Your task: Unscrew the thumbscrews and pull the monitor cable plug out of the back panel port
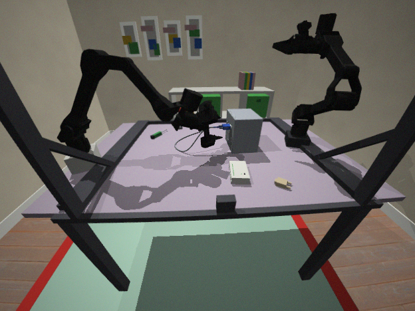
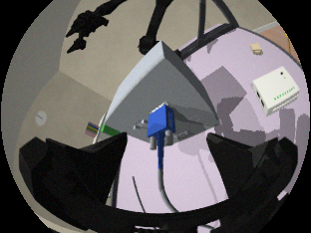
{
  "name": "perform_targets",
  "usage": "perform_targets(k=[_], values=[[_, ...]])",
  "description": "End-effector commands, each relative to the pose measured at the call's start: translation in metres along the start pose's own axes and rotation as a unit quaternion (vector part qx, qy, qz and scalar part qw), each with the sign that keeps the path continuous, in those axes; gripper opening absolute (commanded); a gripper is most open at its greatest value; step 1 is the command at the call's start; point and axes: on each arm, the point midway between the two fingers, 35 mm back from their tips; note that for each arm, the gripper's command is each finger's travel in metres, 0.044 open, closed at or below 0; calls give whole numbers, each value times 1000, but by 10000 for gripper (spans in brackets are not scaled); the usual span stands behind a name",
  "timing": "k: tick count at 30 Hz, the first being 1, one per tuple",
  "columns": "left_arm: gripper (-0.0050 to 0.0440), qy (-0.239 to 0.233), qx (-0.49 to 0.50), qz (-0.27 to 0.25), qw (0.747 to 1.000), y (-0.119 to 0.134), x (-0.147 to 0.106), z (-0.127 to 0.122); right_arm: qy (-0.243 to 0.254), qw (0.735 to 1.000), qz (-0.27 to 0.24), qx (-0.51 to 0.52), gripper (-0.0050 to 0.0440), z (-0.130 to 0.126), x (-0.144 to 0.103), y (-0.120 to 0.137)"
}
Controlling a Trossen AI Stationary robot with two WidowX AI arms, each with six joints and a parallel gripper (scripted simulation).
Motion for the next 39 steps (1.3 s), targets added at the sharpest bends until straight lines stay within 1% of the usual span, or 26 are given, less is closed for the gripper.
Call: perform_targets(k=[1, 4, 5, 7, 9, 11, 13, 15, 26, 39], values=[[440, -32, 30, -16, 999, -11, -1, 8, -1, 1000, -1, -3, 440, 1, 0, -3], [440, -81, 102, -21, 991, -11, 2, 5, -1, 1000, -1, -3, 440, 1, 0, -3], [440, -94, 138, -13, 986, -7, 3, 0, -1, 1000, -1, -3, 440, 1, 0, -3], [440, -119, 166, -14, 979, -8, 2, 0, -1, 1000, -1, -3, 440, 1, 0, -3], [440, -119, 166, -14, 979, -8, 2, 0, -1, 1000, -1, -3, 440, 1, 0, -3], [440, -148, 192, -13, 970, -9, 1, 0, -1, 1000, -1, -3, 440, 1, 0, -3], [440, -167, 217, -8, 962, -7, -1, -2, -1, 1000, -1, -3, 440, 1, 0, -3], [440, -174, 225, -5, 959, -6, -2, -2, -1, 1000, -1, -3, 440, 1, 0, -3], [440, -174, 225, -5, 959, -6, -2, -2, -1, 1000, -1, -3, 440, 1, 0, -3], [128, -174, 225, -5, 959, -6, -2, -2, -1, 1000, -1, -3, 440, 1, 0, -3]])
Point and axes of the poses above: on each arm, the point midway between the two fingers, 35 mm back from their tips, its own x axis out along the fingers, its own z axis across the jaws, y = z × x
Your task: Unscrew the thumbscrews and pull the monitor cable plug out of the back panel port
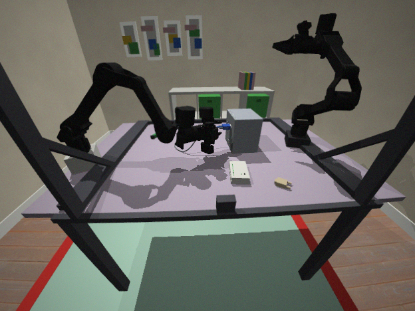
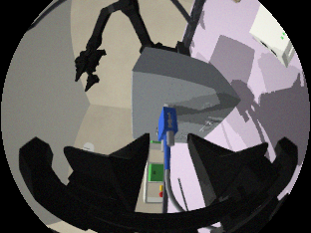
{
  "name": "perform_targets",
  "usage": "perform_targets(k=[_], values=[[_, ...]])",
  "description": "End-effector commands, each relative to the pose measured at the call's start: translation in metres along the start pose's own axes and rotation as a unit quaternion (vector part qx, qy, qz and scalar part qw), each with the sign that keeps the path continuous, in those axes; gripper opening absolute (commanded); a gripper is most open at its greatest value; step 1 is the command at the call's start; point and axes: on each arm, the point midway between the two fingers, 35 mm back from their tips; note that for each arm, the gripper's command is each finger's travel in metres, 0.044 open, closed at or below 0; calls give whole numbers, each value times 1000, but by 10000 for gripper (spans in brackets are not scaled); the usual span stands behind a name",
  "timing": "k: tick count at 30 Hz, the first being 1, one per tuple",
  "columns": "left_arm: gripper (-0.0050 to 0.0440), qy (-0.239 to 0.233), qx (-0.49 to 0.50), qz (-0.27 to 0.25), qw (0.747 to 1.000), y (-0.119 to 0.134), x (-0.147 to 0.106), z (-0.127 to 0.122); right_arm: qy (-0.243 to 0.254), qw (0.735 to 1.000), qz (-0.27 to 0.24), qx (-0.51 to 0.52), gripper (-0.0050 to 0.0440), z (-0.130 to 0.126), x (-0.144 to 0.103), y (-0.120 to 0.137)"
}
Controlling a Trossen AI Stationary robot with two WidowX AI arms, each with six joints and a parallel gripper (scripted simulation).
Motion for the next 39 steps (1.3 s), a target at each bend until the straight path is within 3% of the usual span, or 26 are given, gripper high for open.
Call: perform_targets(k=[1, 2, 4, 8, 39], values=[[104, -10, -6, -1, 1000, -3, 0, 11, -1, 1000, -1, -3, 440, 1, 0, -3], [80, -10, -6, -1, 1000, -3, 0, 11, -1, 1000, -1, -3, 440, 1, 0, -3], [80, -10, -6, -1, 1000, -3, 0, 11, -1, 1000, -1, -3, 440, 1, 0, -3], [0, -10, -6, -1, 1000, -3, 0, 11, -1, 1000, -1, -3, 440, 1, 0, -3], [0, 42, -80, -1, 996, -3, 1, 15, -1, 1000, -1, -3, 440, 1, 0, -3]])
Point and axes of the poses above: on each arm, the point midway between the two fingers, 35 mm back from their tips, its own x axis out along the fingers, its own z axis across the jaws, y = z × x
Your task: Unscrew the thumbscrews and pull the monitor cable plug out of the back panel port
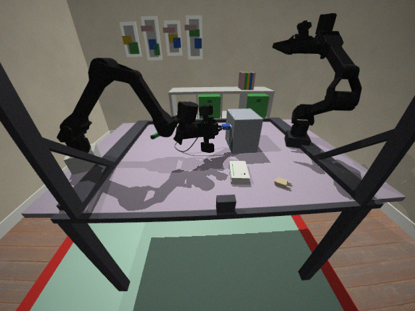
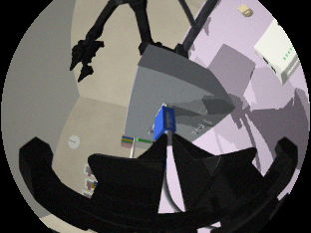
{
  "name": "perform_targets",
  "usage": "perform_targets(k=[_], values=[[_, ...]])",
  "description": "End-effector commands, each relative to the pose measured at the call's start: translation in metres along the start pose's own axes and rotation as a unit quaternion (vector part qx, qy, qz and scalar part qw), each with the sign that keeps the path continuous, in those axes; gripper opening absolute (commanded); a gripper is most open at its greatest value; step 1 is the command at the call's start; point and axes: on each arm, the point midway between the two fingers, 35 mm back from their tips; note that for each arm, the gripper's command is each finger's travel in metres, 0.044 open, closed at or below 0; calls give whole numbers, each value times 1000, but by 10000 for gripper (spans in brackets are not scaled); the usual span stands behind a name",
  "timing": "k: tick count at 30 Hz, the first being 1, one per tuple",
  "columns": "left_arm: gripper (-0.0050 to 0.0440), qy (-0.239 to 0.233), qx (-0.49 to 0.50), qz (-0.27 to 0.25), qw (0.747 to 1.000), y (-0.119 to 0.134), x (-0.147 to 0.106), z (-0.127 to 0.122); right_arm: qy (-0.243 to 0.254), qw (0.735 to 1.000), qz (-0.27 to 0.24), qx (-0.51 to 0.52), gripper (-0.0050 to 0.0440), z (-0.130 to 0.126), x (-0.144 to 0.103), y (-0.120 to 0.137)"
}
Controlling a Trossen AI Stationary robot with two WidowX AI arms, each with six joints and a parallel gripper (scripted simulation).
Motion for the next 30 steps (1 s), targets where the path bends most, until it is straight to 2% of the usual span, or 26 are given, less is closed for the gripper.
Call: perform_targets(k=[1, 30], values=[[0, 0, -21, -5, 1000, -5, -1, 14, -1, 1000, -1, -3, 440, 1, 0, -3], [0, 75, -127, -6, 989, -4, 0, 19, -1, 1000, -1, -3, 440, 1, 0, -3]])
Point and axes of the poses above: on each arm, the point midway between the two fingers, 35 mm back from their tips, its own x axis out along the fingers, its own z axis across the jaws, y = z × x
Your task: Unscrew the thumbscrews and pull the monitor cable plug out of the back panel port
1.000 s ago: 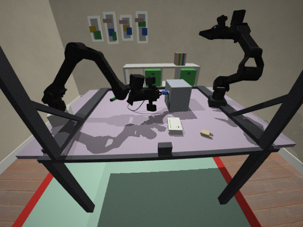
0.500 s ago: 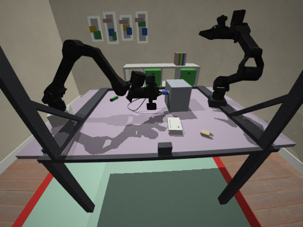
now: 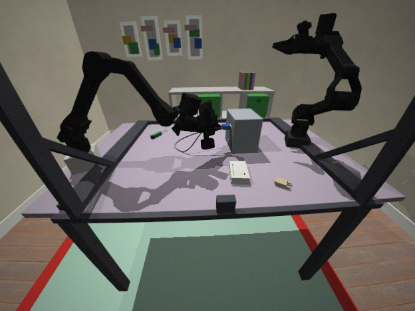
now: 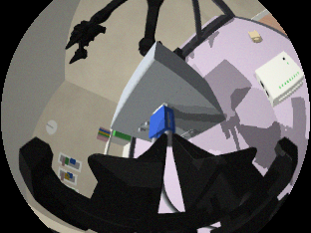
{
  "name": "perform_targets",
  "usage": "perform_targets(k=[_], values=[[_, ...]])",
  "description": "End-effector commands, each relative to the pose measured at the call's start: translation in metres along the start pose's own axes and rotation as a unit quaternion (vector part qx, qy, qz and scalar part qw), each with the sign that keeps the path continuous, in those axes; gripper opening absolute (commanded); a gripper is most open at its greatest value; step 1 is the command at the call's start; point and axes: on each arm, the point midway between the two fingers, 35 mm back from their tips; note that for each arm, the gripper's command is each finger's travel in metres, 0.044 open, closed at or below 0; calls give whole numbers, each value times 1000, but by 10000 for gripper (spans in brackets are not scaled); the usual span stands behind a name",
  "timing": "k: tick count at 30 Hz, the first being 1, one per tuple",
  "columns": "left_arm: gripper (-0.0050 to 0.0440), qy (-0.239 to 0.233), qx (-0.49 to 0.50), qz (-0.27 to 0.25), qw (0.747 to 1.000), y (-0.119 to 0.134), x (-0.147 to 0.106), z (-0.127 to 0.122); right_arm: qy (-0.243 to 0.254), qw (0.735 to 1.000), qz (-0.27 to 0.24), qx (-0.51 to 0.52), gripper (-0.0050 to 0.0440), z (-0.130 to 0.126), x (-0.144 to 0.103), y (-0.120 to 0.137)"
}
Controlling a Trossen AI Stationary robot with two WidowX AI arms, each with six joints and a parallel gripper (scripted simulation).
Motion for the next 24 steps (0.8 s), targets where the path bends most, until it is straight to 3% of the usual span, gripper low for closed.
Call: perform_targets(k=[1, 15, 18, 20, 24], values=[[0, 3, -22, -8, 1000, -8, -2, 12, -1, 1000, -1, -3, 440, 1, 0, -3], [0, 37, -70, -8, 997, -8, -2, 15, -1, 1000, -1, -3, 440, 1, 0, -3], [72, 37, -70, -8, 997, -8, -2, 15, -1, 1000, -1, -3, 440, 1, 0, -3], [72, 37, -70, -8, 997, -8, -2, 15, -1, 1000, -1, -3, 440, 1, 0, -3], [168, 37, -70, -8, 997, -8, -2, 15, -1, 1000, -1, -3, 440, 1, 0, -3]])
Point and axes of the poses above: on each arm, the point midway between the two fingers, 35 mm back from their tips, its own x axis out along the fingers, its own z axis across the jaws, y = z × x
